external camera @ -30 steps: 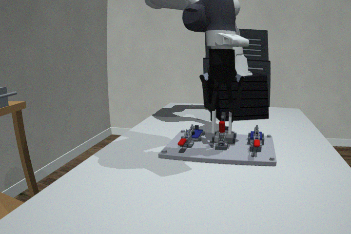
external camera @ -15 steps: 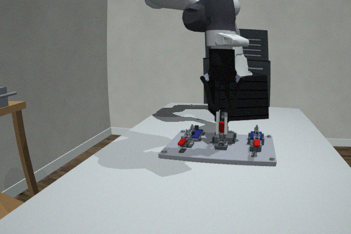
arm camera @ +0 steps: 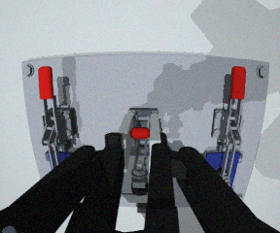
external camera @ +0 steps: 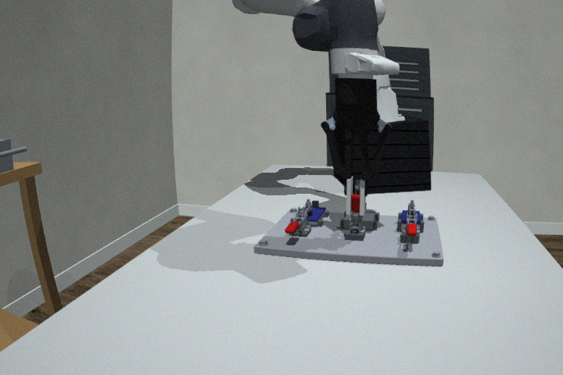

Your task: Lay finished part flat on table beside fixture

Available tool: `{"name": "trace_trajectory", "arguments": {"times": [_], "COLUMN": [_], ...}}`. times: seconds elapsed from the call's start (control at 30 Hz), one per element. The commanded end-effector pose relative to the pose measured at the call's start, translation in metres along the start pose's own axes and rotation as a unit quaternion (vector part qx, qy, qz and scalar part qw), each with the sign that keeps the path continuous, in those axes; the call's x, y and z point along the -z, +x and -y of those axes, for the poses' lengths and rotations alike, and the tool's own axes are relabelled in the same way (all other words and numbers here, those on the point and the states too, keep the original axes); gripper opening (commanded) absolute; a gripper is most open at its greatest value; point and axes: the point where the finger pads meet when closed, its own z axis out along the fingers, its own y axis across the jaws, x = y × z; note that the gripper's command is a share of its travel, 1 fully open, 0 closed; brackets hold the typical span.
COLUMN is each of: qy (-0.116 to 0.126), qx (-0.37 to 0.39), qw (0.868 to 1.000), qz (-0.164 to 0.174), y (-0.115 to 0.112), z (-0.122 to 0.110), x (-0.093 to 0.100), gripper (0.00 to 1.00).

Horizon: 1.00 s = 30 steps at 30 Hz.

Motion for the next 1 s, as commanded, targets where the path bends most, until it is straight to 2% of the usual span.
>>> {"name": "trace_trajectory", "arguments": {"times": [0.0, 0.97], "qy": [0.0, 0.001], "qx": [-0.002, -0.002], "qw": [1.0, 1.0], "qz": [-0.001, -0.001], "y": [0.0004, -0.004], "z": [0.0004, 0.0004], "x": [-0.0007, -0.0009], "gripper": [0.0, 0.0]}}
